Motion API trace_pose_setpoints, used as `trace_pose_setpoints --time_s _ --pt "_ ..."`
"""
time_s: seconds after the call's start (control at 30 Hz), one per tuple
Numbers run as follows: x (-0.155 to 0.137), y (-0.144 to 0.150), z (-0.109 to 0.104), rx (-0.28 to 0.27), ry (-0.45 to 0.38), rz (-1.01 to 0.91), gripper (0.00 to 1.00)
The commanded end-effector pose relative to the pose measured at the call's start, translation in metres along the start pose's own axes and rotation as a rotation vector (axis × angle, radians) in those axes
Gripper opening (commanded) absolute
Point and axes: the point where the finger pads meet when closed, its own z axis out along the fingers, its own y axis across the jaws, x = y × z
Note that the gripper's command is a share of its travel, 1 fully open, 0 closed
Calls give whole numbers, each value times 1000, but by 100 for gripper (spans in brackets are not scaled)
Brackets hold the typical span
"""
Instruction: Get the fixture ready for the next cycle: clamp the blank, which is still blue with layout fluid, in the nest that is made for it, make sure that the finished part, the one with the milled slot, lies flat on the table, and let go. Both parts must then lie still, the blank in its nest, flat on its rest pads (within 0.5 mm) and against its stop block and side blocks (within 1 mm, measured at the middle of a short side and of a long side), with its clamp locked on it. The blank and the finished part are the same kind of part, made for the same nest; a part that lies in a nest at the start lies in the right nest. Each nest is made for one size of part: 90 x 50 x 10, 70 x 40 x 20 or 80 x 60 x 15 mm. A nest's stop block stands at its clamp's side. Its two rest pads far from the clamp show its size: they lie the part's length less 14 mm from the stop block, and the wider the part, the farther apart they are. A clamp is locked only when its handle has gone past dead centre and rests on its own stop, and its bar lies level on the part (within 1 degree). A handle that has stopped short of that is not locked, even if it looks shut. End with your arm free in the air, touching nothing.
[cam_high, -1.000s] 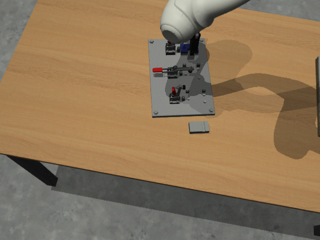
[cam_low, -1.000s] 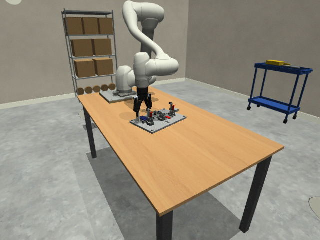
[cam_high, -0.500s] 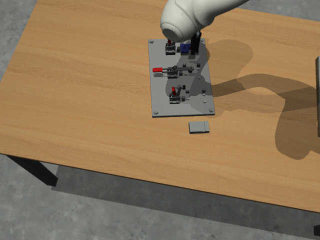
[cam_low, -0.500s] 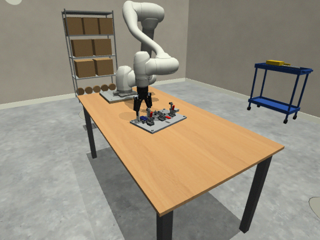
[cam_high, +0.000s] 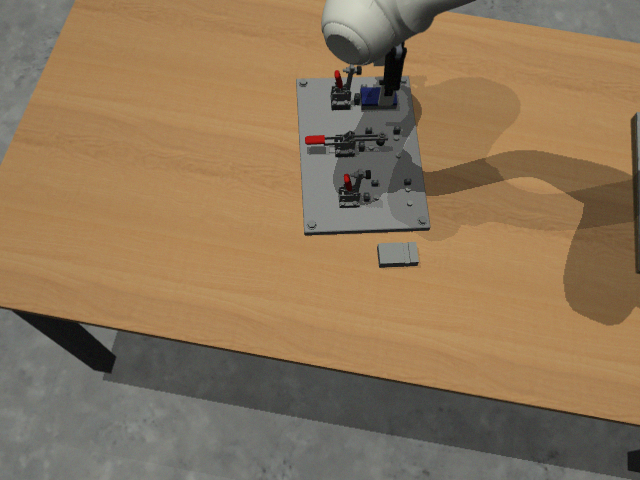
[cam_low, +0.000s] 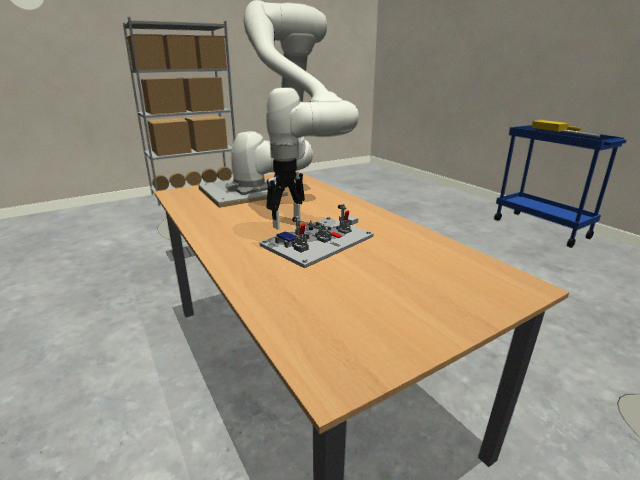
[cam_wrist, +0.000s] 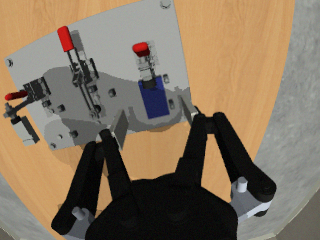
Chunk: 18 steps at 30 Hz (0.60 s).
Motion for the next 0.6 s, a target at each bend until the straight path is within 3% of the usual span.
trace_pose_setpoints --time_s 0.0,0.33,0.37,0.57 --pt "1 2 -7 0 5 5 58" --pt "1 2 -7 0 5 5 58" --pt "1 2 -7 0 5 5 0" --pt "1 2 -7 0 5 5 0"
